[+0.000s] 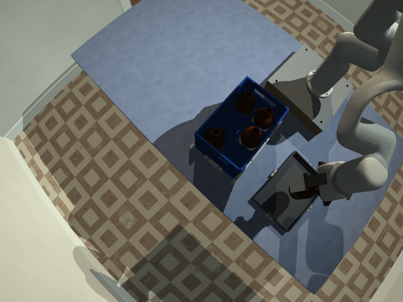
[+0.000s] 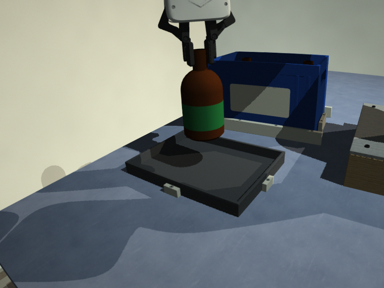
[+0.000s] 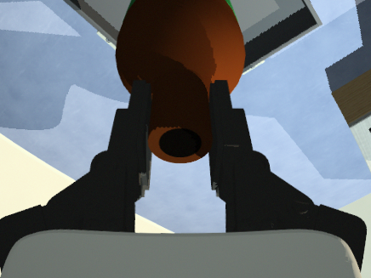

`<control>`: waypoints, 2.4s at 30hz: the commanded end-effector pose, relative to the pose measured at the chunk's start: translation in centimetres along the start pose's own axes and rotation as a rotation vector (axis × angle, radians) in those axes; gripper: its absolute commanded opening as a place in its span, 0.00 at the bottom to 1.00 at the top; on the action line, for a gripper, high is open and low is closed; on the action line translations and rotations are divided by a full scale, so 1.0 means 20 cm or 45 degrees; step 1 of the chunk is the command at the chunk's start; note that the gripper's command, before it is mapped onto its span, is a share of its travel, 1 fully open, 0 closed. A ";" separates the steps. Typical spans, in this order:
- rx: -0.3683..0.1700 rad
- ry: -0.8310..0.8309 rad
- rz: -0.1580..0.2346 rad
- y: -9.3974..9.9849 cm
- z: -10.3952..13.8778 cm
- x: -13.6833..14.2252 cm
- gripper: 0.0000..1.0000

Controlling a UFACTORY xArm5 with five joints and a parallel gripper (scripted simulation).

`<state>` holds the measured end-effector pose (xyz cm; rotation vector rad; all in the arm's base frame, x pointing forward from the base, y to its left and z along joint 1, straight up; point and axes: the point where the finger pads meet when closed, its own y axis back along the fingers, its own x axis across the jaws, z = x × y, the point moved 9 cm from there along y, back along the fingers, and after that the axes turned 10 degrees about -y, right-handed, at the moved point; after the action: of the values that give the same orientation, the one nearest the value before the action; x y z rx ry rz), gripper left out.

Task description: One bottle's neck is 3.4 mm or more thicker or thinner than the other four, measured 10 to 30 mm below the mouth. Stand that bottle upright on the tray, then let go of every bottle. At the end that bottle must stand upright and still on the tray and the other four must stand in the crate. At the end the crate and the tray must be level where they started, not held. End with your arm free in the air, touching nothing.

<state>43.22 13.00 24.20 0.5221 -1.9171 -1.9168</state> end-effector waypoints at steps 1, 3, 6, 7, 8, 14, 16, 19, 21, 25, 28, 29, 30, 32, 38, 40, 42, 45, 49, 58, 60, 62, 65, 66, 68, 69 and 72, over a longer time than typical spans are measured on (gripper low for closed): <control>0.001 0.000 -0.006 -0.04 0.00 -0.01 0.00; 0.001 0.000 -0.006 -0.06 0.00 -0.01 0.00; 0.001 0.000 -0.006 -0.10 0.00 -0.01 0.00; 0.001 0.000 -0.006 -0.11 0.00 -0.01 0.00; 0.001 0.000 -0.006 -0.11 0.00 -0.01 0.00; 0.001 0.000 -0.006 -0.15 0.00 -0.01 0.00; 0.001 0.000 -0.006 -0.17 0.00 -0.01 0.00; 0.001 0.000 -0.006 -0.19 0.00 -0.01 0.00; 0.001 0.000 -0.006 -0.20 0.00 -0.01 0.00; 0.001 0.000 -0.006 -0.21 0.00 -0.01 0.00; 0.001 0.000 -0.006 -0.21 0.00 -0.01 0.00; 0.001 0.000 -0.006 -0.22 0.00 -0.01 0.00; 0.001 0.000 -0.006 -0.22 0.00 -0.01 0.00; 0.001 0.000 -0.006 -0.22 0.00 -0.01 0.00; 0.001 0.000 -0.006 -0.22 0.00 -0.01 0.00; 0.001 0.000 -0.006 -0.22 0.00 -0.01 0.00; 0.001 0.000 -0.006 -0.22 0.00 -0.01 0.00; 0.001 0.000 -0.006 -0.22 0.00 -0.01 0.00; 0.001 0.000 -0.006 -0.22 0.00 -0.01 0.00; 0.001 0.000 -0.006 -0.23 0.00 -0.01 0.00; 0.001 0.000 -0.006 -0.23 0.00 -0.01 0.00; 0.001 0.000 -0.006 -0.23 0.00 -0.01 0.00; 0.001 0.000 -0.006 -0.23 0.00 -0.01 0.00; 0.001 0.000 -0.006 -0.23 0.00 -0.01 0.00; 0.001 0.000 -0.006 -0.23 0.00 -0.01 0.00; 0.001 0.000 -0.006 -0.23 0.00 -0.01 0.00; 0.001 0.000 -0.006 -0.24 0.00 -0.01 0.00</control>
<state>43.23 13.04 19.38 0.5228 -1.9173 -1.9170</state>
